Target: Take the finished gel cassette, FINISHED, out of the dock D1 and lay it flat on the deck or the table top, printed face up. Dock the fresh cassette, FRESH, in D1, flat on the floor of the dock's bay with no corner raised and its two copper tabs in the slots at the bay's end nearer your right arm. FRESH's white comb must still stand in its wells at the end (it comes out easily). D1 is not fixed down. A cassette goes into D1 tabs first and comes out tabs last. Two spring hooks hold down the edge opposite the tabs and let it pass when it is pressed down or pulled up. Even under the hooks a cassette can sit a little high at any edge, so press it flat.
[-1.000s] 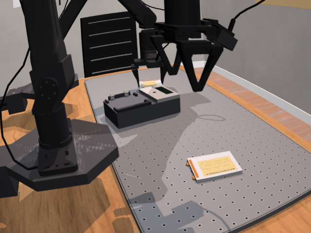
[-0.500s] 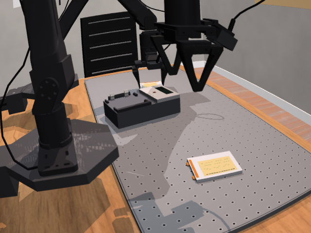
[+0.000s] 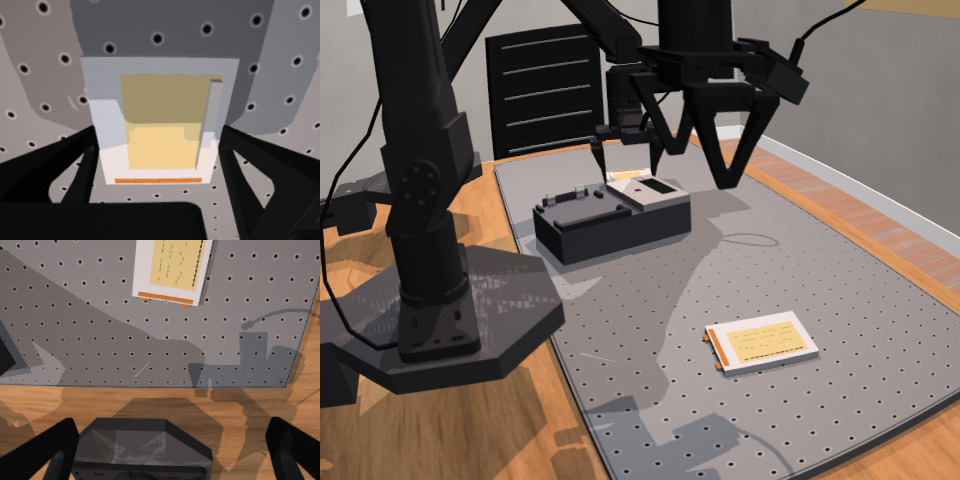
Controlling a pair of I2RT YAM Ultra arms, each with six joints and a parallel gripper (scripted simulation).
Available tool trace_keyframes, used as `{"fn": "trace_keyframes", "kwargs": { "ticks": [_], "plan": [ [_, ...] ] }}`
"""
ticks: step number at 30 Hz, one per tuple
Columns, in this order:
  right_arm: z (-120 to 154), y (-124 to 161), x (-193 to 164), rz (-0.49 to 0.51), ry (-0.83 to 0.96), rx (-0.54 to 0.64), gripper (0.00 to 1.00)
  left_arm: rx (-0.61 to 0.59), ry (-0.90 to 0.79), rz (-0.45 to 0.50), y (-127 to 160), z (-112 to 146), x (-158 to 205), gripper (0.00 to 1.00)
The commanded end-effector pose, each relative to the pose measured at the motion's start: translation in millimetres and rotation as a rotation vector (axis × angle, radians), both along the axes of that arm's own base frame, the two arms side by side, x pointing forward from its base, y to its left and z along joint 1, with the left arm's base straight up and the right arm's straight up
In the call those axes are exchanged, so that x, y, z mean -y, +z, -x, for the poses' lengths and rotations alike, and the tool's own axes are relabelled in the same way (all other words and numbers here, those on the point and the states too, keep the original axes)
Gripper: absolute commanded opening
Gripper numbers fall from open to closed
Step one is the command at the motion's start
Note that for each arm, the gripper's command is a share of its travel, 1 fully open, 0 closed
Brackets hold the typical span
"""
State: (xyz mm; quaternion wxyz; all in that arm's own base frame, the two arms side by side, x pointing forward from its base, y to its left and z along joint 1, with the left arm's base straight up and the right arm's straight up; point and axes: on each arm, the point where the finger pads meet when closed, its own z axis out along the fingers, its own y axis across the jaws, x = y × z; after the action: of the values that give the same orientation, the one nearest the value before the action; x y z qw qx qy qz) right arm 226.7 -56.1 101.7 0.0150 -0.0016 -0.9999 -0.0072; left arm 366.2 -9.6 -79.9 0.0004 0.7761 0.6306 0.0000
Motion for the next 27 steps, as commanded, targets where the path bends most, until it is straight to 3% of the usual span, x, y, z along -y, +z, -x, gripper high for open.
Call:
{"fn": "trace_keyframes", "kwargs": {
  "ticks": [1,24,25,27],
  "plan": [
    [-6.0,11.1,6.2,0.014,-0.008,0.029,1.00,0.002,-0.009,0.010,1.1,1.2,3.5,0.00],
    [-6.0,11.1,6.2,0.014,-0.008,0.029,1.00,0.014,0.000,0.001,4.0,-3.8,0.1,0.00],
    [-6.0,11.1,6.2,0.014,-0.008,0.029,1.00,0.015,0.001,0.000,4.0,-3.8,0.1,0.92],
    [-6.0,11.1,6.2,0.014,-0.008,0.029,1.00,0.015,0.001,0.000,4.0,-3.8,0.1,0.92]
  ]
}}
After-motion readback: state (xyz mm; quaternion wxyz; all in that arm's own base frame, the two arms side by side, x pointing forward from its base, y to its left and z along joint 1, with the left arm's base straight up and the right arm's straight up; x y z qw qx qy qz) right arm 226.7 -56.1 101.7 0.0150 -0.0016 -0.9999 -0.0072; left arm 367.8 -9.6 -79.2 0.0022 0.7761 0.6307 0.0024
